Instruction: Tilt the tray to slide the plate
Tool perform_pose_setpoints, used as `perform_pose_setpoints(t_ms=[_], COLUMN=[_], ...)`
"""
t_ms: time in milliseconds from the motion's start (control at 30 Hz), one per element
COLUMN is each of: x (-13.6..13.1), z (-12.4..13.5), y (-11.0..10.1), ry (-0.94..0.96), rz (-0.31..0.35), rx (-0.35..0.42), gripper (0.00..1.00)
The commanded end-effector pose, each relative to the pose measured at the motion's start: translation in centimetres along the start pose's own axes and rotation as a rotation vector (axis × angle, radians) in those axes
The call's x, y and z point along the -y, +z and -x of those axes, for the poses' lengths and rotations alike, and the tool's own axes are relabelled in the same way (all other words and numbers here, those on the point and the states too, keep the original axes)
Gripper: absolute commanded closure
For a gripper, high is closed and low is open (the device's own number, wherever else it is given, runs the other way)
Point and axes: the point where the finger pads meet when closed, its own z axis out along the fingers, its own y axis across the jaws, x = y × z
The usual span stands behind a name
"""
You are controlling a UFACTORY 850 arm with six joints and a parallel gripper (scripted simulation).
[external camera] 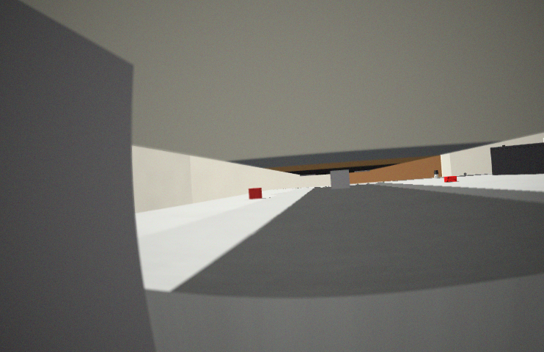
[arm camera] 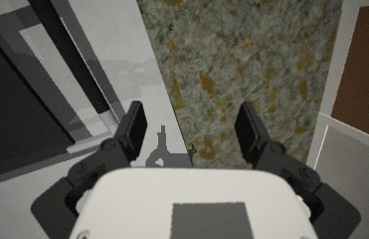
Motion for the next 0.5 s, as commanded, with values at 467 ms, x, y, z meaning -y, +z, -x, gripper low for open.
perform_pose_setpoints(t_ms=[467], x=[7.5], z=[-5.7], y=[-5.9], ry=[-0.186], rz=[-0.207], rx=[0.198], gripper=[0.0])
